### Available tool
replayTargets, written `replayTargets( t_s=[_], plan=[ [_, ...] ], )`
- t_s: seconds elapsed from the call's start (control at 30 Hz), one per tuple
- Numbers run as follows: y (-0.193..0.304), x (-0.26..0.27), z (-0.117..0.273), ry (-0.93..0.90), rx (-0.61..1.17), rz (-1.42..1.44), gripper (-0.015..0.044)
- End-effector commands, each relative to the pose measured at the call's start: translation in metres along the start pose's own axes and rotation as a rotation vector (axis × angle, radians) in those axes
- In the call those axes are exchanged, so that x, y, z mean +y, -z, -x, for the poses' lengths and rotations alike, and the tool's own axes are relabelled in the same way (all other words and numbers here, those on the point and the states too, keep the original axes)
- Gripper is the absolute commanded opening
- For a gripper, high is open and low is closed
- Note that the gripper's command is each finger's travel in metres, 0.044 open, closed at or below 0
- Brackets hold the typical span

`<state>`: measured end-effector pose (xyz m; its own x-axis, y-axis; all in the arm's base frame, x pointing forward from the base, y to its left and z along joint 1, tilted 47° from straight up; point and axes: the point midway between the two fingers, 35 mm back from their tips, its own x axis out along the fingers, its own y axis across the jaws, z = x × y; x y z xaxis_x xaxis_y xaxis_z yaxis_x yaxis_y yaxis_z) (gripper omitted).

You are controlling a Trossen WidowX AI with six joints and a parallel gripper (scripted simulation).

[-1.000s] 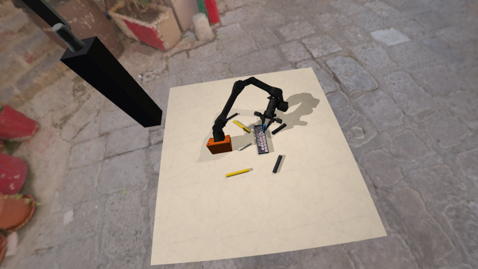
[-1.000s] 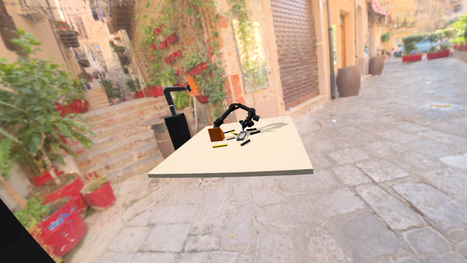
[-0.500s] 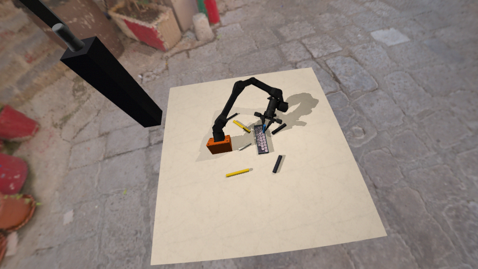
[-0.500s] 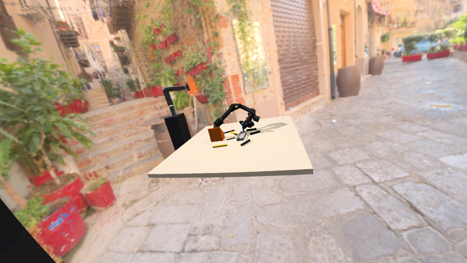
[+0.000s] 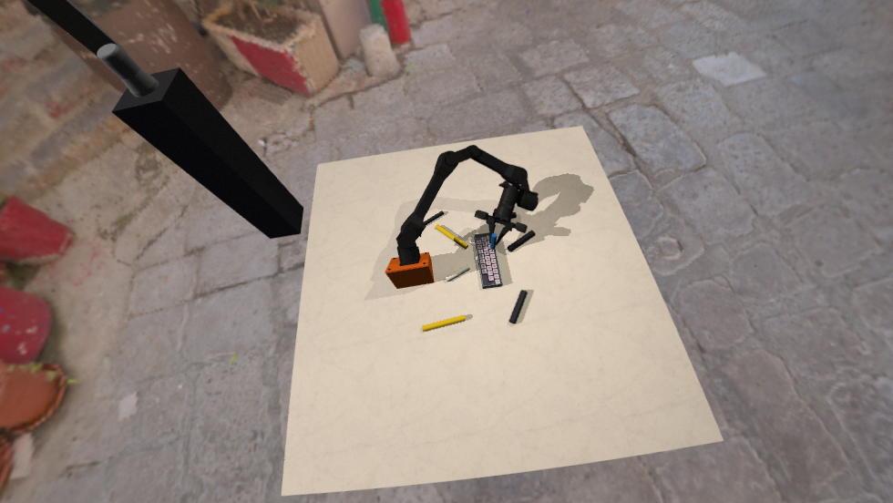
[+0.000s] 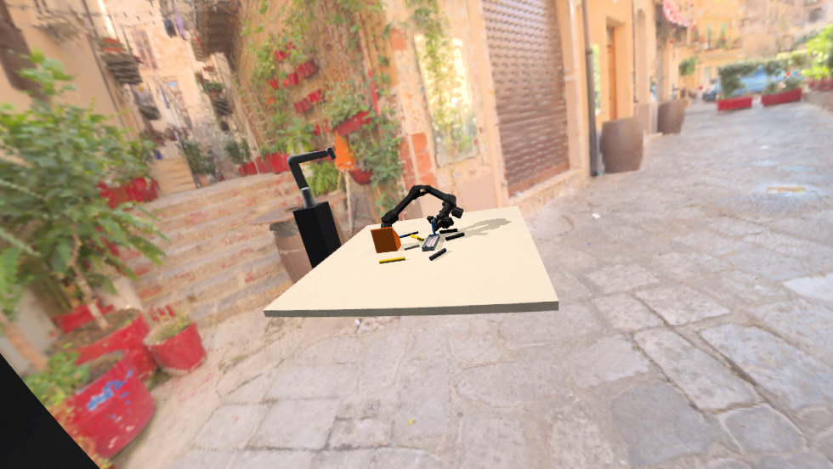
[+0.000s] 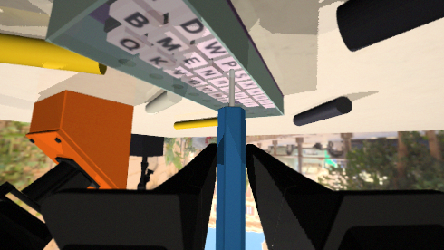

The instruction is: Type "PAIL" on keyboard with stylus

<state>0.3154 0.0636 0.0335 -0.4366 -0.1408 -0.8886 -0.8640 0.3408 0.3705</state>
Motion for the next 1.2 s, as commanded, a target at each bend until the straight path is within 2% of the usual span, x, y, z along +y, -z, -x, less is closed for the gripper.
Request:
replayTargets(
  t_s=[0.0, 0.9, 1.17],
  plan=[
    [-0.002, 0.0, -0.002, -0.003, -0.002, -0.004, 0.0081],
    [-0.006, 0.0, -0.004, -0.004, -0.002, -0.004, 0.0081],
    [0.026, 0.001, 0.013, -0.004, 0.0, -0.005, 0.0081]
  ],
)
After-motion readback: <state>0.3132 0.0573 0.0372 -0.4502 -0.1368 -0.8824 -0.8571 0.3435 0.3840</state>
